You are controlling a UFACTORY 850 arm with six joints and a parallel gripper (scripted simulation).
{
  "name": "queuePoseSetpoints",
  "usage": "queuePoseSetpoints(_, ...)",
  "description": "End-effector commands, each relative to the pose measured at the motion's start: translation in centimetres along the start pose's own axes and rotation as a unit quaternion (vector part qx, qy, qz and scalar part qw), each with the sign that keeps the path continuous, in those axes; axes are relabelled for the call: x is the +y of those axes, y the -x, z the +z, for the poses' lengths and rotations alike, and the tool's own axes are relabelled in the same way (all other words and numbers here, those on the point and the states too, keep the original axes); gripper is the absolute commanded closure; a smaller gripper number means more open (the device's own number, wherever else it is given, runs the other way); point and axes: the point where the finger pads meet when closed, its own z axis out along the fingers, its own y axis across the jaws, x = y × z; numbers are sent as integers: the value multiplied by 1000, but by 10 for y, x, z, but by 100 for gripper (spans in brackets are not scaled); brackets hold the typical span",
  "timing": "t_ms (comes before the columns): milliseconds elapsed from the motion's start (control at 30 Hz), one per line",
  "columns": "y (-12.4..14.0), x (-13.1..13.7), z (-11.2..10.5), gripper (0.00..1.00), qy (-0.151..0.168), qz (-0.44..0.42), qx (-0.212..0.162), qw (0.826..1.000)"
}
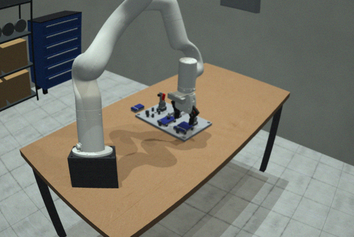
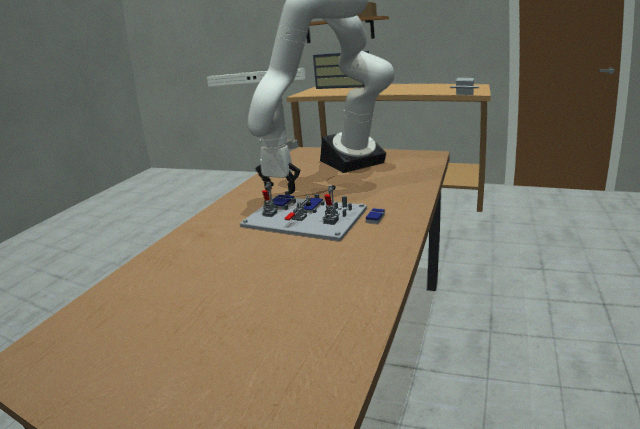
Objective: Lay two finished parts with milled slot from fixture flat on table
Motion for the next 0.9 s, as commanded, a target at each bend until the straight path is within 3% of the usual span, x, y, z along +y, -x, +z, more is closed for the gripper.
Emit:
queuePoseSetpoints(0, 1, 0, 0, 0, 0, 0, -1, 1000)
queuePoseSetpoints(867, 1, 0, 20, 0, 0, 0, -1, 1000)
